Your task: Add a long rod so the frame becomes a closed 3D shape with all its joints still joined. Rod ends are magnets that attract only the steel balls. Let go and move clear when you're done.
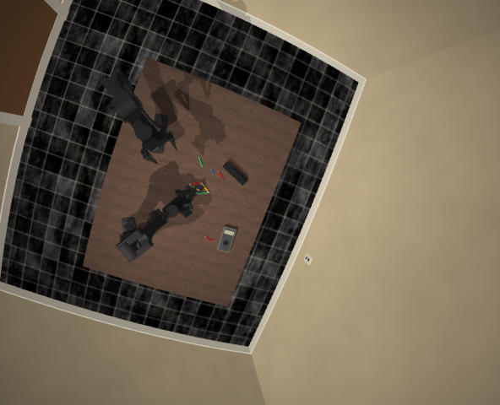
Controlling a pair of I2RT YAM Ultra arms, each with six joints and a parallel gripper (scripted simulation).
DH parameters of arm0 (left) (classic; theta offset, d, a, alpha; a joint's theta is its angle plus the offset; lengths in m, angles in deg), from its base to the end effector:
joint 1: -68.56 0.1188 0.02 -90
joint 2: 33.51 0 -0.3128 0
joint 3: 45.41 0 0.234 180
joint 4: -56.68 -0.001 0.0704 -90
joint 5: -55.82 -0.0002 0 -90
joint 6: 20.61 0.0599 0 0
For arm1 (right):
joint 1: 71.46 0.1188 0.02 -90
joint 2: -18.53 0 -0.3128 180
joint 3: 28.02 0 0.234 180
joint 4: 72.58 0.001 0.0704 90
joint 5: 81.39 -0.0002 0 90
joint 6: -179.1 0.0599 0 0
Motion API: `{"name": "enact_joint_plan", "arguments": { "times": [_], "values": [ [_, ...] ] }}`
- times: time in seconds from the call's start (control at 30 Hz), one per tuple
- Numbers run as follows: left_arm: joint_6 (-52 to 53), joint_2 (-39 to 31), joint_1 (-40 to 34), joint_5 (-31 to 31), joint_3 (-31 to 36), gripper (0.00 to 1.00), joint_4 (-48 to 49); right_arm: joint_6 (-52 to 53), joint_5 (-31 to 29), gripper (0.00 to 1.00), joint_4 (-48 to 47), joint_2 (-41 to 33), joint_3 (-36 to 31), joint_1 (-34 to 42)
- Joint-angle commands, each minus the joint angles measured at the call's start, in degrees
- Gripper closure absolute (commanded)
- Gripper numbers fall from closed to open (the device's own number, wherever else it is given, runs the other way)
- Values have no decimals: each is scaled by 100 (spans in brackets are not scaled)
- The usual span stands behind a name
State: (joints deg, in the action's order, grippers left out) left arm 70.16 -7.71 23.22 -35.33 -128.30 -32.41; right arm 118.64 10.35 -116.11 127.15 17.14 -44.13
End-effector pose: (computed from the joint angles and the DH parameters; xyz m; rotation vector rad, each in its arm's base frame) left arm -0.0171 0.0170 0.3822 0.8597 1.9893 -0.4756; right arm 0.3068 0.1617 0.1613 0.0171 1.9810 0.6878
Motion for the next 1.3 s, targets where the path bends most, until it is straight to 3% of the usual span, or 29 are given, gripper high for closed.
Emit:
{"name": "enact_joint_plan", "arguments": {
  "times": [0.0, 0.97, 1.27],
  "values": [
    [16, 26, 52, -43, -124, 0, 15, 29, -54, 100, -166, 78, -73, 71],
    [7, 20, 75, -25, -188, 0, 117, 124, -367, 100, -1082, 702, -291, 372],
    [-151, 152, 380, 195, 224, 0, 392, 111, -365, 100, -1085, 704, -291, 372]
  ]
}}
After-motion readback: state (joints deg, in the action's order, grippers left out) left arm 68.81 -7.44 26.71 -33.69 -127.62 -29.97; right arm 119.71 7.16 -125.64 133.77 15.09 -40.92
